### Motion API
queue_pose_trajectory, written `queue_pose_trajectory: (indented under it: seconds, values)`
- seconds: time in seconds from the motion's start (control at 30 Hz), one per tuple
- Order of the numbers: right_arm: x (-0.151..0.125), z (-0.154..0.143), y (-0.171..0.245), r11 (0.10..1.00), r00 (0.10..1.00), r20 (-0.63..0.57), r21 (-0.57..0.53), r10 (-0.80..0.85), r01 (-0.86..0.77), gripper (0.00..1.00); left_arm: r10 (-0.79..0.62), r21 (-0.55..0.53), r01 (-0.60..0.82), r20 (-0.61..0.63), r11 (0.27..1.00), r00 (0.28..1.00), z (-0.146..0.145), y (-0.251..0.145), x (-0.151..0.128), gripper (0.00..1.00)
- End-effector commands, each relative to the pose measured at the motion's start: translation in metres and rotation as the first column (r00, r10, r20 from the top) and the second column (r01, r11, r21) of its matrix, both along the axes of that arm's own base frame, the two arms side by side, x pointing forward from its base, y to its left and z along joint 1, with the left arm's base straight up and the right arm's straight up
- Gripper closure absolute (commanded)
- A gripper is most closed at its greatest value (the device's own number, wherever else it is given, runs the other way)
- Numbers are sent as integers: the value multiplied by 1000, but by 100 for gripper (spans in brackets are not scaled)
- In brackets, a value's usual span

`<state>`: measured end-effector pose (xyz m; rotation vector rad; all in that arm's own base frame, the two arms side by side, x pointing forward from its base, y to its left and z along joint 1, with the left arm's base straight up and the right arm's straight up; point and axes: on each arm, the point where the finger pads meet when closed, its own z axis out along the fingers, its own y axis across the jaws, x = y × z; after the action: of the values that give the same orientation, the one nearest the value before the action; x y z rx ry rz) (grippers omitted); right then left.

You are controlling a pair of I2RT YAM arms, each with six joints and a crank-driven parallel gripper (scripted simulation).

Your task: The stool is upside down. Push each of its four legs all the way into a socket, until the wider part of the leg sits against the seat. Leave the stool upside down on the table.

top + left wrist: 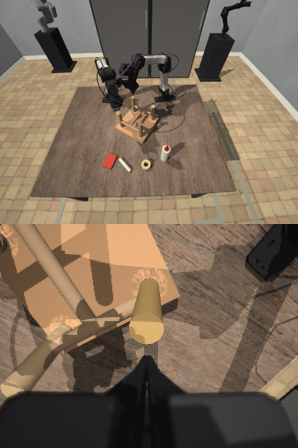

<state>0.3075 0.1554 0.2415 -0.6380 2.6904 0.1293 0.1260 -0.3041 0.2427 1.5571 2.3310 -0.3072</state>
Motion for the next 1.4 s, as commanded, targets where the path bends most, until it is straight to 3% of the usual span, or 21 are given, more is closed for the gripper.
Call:
queue_pose_trajectory:
  seconds: [0.0, 0.1, 0.2, 0.27, 0.37, 1.23, 1.37]
  values:
    - [-5, 5, -8, 1000, 1000, 10, -6, -10, 10, 100, 17, 4, -17, 2, 1000, 1000, 5, -1, 6, 100]
    - [-4, -4, -5, 1000, 1000, -14, -21, 2, -2, 100, 8, -4, -8, 5, 1000, 1000, 6, -6, 4, 100]
    - [-4, 6, -7, 1000, 1000, 18, -6, 0, 0, 100, 18, 36, -17, -8, 999, 1000, -10, -2, 6, 100]
    - [4, 20, -4, 1000, 997, 73, 21, -3, 2, 100, 23, -7, -23, 7, 1000, 1000, 0, -3, 8, 100]
    - [-1, -2, -6, 1000, 1000, -7, -16, -3, 3, 100, 25, -25, -24, 16, 999, 1000, 3, -1, 7, 100]
    - [-1, -3, -6, 1000, 1000, -8, -16, -4, 4, 100, 16, -6, -16, 4, 1000, 1000, -31, -2, 4, 100]
    - [-1, 0, -7, 1000, 1000, 29, 1, -5, 5, 100, 15, -31, -15, 14, 999, 1000, -23, -7, 5, 100]
